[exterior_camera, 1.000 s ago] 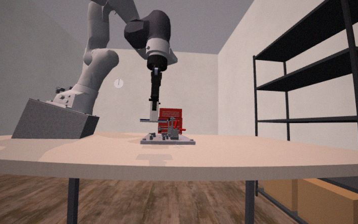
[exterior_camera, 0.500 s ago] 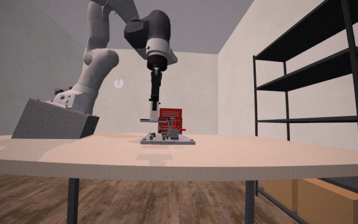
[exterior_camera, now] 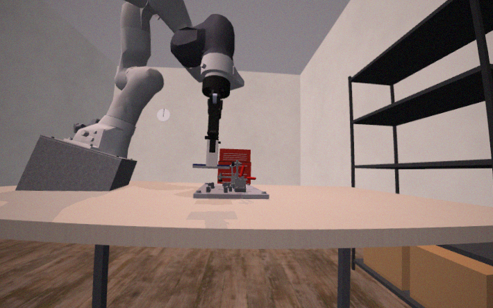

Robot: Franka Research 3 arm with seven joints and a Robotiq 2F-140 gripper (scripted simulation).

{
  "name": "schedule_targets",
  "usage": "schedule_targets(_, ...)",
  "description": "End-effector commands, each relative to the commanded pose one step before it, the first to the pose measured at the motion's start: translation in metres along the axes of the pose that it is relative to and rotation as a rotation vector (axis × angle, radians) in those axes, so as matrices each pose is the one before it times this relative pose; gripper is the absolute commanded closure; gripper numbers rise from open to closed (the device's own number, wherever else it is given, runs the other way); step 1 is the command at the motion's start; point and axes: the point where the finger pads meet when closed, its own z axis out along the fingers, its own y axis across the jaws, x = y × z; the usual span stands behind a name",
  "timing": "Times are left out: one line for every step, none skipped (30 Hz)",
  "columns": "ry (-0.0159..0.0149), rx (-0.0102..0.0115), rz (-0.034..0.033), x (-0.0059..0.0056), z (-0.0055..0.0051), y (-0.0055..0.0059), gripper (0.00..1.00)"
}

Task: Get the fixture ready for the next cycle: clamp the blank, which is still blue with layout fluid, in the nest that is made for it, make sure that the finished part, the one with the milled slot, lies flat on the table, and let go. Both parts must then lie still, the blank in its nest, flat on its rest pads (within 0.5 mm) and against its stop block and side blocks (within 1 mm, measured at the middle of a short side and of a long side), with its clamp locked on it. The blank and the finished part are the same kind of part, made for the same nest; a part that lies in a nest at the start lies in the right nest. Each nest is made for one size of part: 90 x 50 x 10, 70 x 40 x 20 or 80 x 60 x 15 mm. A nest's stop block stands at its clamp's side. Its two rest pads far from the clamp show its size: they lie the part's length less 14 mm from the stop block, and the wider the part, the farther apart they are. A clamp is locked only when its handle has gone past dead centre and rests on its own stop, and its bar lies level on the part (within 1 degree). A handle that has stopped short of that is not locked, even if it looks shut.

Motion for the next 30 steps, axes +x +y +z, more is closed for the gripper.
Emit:
schedule_targets(0.00355, -0.00274, 0.00081, 0.00073, -0.00059, -0.00203, 1.00)
schedule_targets(0.00003, 0.00000, 0.00000, 0.00003, 0.00003, -0.00154, 1.00)
schedule_targets(0.00001, 0.00000, 0.00000, 0.00002, 0.00004, -0.00180, 1.00)
schedule_targets(-0.00004, -0.00001, 0.00001, 0.00000, 0.00007, -0.00207, 1.00)
schedule_targets(0.00005, 0.00001, -0.00001, 0.00005, 0.00004, -0.00226, 1.00)
schedule_targets(-0.00005, -0.00001, 0.00001, 0.00000, 0.00009, -0.00253, 1.00)
schedule_targets(0.00005, 0.00001, -0.00001, 0.00006, 0.00005, -0.00268, 1.00)
schedule_targets(-0.00003, 0.00000, 0.00000, 0.00001, 0.00009, -0.00292, 1.00)
schedule_targets(0.00002, 0.00000, 0.00000, 0.00004, 0.00008, -0.00307, 1.00)
schedule_targets(0.00001, 0.00000, 0.00000, 0.00004, 0.00009, -0.00323, 1.00)
schedule_targets(-0.00004, 0.00000, 0.00000, 0.00002, 0.00011, -0.00339, 1.00)
schedule_targets(0.00003, 0.00000, 0.00000, 0.00005, 0.00009, -0.00350, 1.00)
schedule_targets(0.00000, 0.00000, 0.00000, 0.00000, 0.00000, 0.00000, 1.00)
schedule_targets(0.00000, 0.00000, 0.00000, 0.00000, 0.00000, 0.00000, 1.00)
schedule_targets(0.00001, 0.00000, 0.00000, 0.00004, 0.00010, -0.00364, 1.00)
schedule_targets(-0.00002, 0.00000, 0.00000, 0.00003, 0.00011, -0.00378, 1.00)
schedule_targets(-0.00002, -0.00001, 0.00000, 0.00003, 0.00011, -0.00392, 1.00)
schedule_targets(0.00001, 0.00001, 0.00000, 0.00005, 0.00011, -0.00408, 1.00)
schedule_targets(0.00000, 0.00001, 0.00000, 0.00005, 0.00012, -0.00427, 1.00)
schedule_targets(0.00000, 0.00000, 0.00000, 0.00005, 0.00012, -0.00449, 1.00)
schedule_targets(-0.00001, 0.00000, 0.00000, 0.00005, 0.00013, -0.00475, 1.00)
schedule_targets(-0.00001, 0.00000, 0.00000, 0.00005, 0.00014, -0.00506, 1.00)
schedule_targets(0.00000, 0.00000, 0.00000, 0.00006, 0.00015, -0.00541, 1.00)
schedule_targets(0.00000, -0.00001, 0.00000, 0.00006, 0.00016, -0.00580, 1.00)
schedule_targets(0.00000, -0.00001, 0.00000, 0.00006, 0.00017, -0.00623, 1.00)
schedule_targets(-0.00001, 0.00002, 0.00001, 0.00008, 0.00019, -0.00673, 1.00)
schedule_targets(0.00000, -0.00001, 0.00000, 0.00007, 0.00019, -0.00718, 1.00)
schedule_targets(0.00000, 0.00001, 0.00000, 0.00008, 0.00021, -0.00771, 1.00)
schedule_targets(0.00001, -0.00002, -0.00001, 0.00008, 0.00022, -0.00817, 1.00)
schedule_targets(0.00000, 0.00000, 0.00000, 0.00000, 0.00000, 0.00000, 1.00)
